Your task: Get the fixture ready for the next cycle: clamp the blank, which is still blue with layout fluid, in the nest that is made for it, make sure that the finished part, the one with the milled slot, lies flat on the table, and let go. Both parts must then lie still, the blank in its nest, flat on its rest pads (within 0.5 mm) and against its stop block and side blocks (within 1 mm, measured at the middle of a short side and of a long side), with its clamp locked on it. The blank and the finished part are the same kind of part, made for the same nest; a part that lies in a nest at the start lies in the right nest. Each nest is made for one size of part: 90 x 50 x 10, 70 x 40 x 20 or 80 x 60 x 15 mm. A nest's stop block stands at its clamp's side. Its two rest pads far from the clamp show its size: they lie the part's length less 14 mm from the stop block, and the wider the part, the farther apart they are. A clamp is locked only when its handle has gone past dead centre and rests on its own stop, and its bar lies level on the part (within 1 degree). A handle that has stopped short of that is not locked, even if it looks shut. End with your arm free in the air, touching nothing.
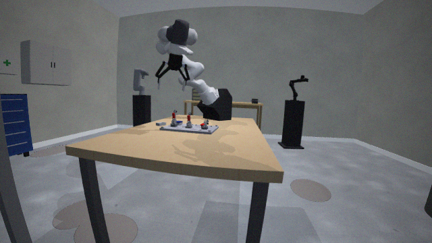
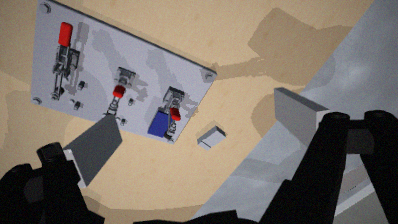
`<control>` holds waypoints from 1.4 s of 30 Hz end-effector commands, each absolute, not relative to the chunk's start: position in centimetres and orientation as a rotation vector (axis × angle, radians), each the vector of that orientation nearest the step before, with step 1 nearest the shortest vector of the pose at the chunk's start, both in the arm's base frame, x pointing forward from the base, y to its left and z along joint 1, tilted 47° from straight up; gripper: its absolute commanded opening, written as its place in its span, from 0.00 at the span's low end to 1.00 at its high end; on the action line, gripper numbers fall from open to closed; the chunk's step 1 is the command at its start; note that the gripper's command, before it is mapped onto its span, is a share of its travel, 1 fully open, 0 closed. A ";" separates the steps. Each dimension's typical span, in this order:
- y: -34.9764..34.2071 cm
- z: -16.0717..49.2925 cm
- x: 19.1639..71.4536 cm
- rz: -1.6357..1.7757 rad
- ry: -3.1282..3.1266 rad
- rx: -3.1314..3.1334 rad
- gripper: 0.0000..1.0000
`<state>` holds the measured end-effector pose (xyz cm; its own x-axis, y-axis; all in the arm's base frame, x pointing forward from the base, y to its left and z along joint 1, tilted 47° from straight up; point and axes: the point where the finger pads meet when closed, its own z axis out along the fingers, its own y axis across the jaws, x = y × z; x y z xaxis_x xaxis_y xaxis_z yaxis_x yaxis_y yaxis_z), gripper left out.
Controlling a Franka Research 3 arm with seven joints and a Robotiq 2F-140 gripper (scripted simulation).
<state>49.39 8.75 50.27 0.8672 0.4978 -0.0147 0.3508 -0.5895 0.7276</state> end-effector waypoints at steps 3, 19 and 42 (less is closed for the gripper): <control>8.8 50.3 49.4 0.244 0.610 2.258 1.00; 8.7 50.3 49.3 0.246 0.608 2.259 1.00; 0.6 45.5 41.3 0.633 0.287 2.398 1.00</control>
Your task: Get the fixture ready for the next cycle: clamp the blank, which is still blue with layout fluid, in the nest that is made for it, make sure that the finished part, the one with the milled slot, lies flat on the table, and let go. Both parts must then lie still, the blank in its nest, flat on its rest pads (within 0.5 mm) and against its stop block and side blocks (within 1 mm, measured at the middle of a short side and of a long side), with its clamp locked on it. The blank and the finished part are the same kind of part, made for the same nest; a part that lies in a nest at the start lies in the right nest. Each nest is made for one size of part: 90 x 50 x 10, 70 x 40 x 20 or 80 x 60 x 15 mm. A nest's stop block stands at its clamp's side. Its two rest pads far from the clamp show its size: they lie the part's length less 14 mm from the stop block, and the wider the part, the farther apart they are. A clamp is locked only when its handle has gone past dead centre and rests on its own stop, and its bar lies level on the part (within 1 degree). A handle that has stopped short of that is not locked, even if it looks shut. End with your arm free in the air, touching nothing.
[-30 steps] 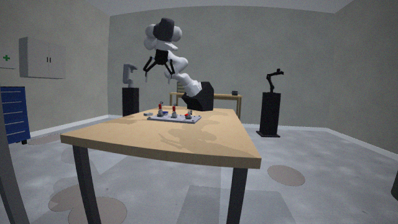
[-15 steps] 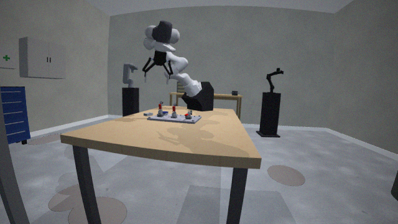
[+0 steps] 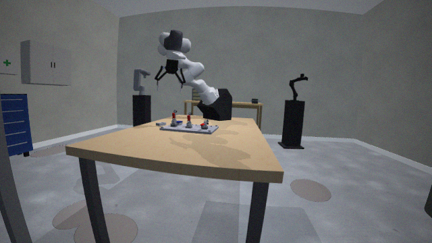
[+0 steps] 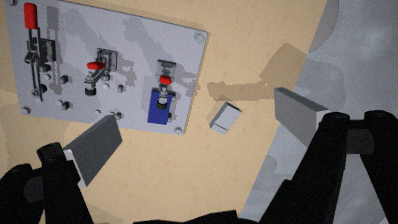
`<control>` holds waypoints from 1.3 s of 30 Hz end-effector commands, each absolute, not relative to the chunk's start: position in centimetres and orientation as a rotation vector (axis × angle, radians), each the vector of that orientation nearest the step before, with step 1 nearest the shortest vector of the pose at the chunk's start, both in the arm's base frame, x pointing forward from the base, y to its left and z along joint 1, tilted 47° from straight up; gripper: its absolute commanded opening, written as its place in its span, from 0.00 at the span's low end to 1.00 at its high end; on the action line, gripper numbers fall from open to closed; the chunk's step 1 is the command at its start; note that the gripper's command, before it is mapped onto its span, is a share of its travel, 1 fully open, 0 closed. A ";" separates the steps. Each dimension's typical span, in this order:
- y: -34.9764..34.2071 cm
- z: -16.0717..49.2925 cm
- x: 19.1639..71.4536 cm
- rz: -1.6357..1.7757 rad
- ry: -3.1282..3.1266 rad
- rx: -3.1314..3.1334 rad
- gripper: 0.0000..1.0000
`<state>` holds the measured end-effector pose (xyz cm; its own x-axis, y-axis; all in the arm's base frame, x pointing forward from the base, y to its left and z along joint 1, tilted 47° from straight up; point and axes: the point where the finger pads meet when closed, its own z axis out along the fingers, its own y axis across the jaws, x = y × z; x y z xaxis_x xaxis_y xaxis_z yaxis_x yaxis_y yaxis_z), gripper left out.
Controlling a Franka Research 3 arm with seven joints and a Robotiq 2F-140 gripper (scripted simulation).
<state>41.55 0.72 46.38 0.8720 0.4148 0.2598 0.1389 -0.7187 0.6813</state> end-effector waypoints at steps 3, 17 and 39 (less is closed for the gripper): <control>0.1 44.4 40.4 0.677 0.251 2.417 1.00; -1.1 37.8 36.8 0.874 0.092 2.513 1.00; -1.0 36.0 36.2 0.920 0.057 2.537 1.00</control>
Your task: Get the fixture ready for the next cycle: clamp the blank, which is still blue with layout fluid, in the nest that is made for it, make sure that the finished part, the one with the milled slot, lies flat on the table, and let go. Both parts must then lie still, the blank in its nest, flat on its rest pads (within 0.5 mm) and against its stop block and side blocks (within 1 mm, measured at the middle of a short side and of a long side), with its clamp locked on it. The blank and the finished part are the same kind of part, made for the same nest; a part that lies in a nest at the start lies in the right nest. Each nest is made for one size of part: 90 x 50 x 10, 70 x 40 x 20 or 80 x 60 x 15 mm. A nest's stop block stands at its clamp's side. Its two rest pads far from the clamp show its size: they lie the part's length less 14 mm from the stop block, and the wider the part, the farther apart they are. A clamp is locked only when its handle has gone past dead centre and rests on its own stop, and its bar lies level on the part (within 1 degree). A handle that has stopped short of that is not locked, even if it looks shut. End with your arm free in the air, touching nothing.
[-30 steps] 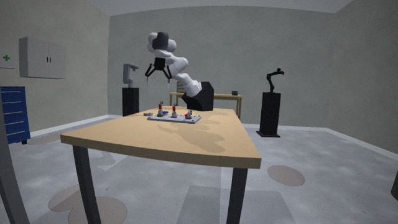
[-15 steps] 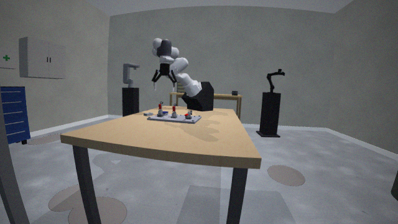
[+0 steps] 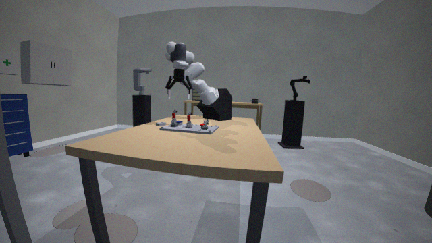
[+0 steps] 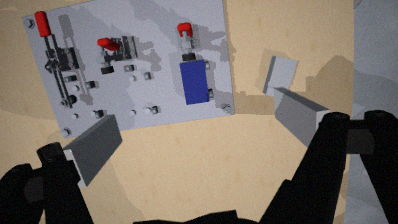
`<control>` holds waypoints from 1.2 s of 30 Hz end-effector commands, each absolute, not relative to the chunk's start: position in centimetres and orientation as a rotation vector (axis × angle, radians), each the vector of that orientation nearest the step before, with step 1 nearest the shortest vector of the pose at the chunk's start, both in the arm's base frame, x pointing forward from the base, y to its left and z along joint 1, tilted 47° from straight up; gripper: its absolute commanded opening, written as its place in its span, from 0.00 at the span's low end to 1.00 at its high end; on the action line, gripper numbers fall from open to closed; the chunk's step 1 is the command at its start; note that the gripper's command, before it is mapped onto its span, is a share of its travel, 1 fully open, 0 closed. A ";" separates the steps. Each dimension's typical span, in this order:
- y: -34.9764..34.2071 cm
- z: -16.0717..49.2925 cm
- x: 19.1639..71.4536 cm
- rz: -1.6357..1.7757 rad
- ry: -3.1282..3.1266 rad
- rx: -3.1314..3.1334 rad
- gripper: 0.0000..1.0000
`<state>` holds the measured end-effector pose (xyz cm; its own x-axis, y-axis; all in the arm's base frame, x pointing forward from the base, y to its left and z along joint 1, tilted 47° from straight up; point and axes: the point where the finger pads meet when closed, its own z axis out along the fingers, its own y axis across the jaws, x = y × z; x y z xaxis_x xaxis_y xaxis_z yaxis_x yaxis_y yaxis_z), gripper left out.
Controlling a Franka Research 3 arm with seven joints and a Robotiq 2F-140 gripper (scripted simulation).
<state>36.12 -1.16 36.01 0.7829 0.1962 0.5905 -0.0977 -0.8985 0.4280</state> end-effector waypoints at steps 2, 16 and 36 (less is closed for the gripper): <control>-1.0 36.0 36.2 0.920 0.057 2.537 1.00; -1.0 36.0 36.2 0.920 0.057 2.537 0.28; -1.0 36.0 36.2 0.920 0.057 2.537 0.28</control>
